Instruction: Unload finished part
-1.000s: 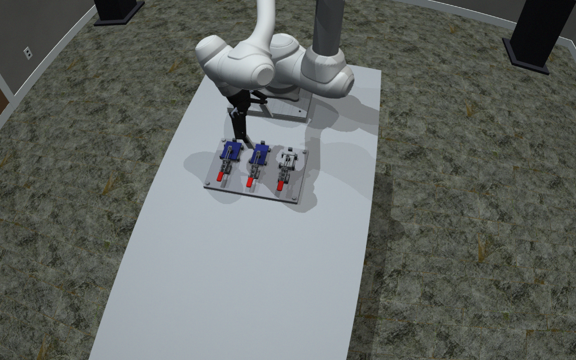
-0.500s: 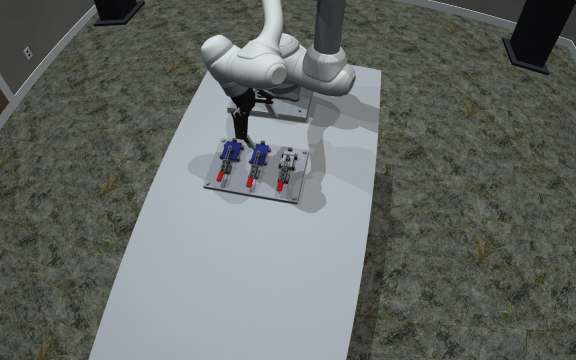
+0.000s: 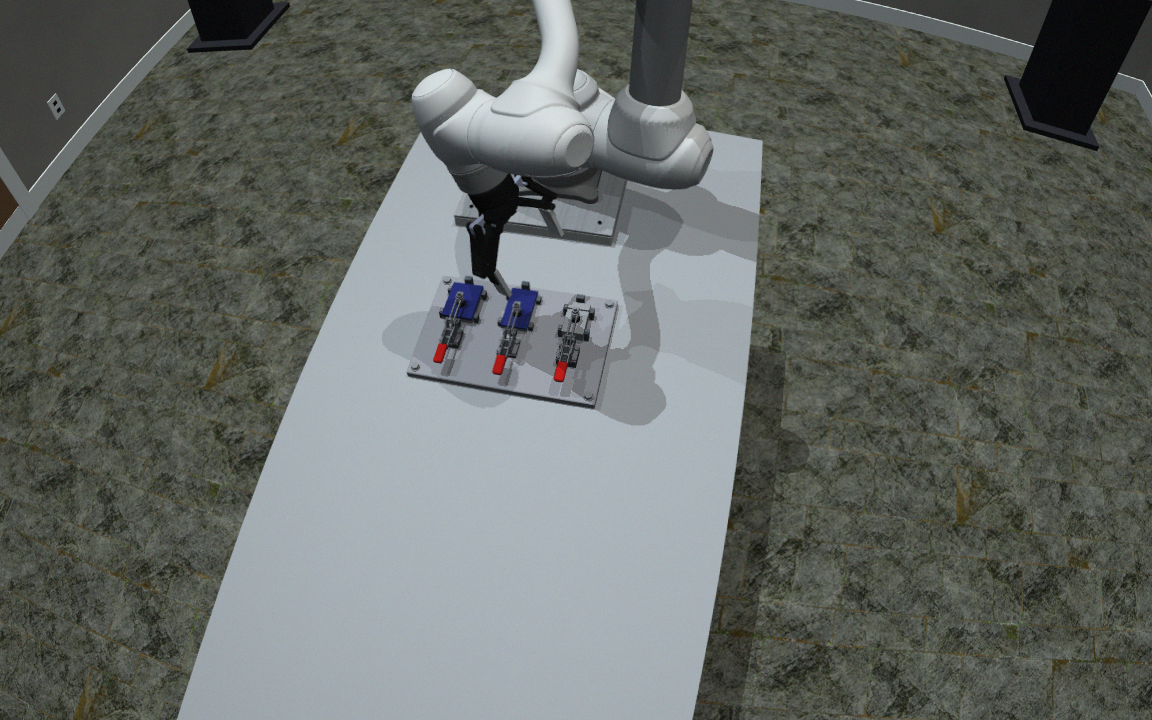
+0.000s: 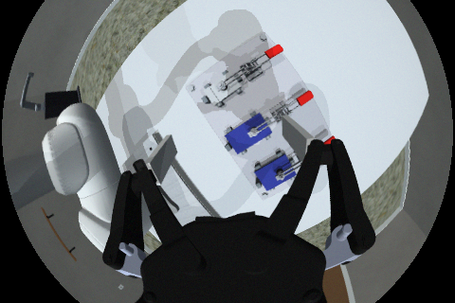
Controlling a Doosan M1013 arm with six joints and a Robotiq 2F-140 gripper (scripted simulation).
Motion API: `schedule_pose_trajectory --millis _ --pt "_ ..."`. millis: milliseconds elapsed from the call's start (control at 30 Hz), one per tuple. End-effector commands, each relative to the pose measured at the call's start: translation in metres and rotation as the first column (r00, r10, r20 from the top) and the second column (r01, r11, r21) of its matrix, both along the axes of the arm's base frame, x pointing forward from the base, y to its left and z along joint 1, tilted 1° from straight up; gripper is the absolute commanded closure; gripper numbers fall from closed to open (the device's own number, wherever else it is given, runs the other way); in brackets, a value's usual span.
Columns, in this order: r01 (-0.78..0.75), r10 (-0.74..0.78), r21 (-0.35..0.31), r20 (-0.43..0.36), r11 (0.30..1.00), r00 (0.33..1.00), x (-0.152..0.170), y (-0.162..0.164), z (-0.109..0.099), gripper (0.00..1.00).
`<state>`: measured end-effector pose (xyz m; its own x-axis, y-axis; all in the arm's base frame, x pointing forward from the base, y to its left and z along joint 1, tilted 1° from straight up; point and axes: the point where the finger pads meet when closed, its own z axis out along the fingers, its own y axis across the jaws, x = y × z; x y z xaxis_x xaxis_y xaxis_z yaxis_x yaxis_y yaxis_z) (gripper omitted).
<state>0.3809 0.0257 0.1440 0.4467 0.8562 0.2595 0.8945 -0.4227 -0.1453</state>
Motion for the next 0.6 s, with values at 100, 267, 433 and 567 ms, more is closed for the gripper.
schedule_pose_trajectory --millis 100,267,433,567 --pt "0.001 -0.001 -0.001 -0.001 1.000 1.000 0.0000 0.0001 0.0001 0.00" --pt "0.117 -0.118 -0.041 -0.046 0.992 0.992 0.0003 0.0086 0.0033 0.00" --pt "0.117 -0.118 -0.041 -0.046 0.992 0.992 0.0003 0.0086 0.0033 0.00" --pt "0.117 -0.118 -0.041 -0.046 0.992 0.992 0.0003 0.0086 0.0033 0.00"
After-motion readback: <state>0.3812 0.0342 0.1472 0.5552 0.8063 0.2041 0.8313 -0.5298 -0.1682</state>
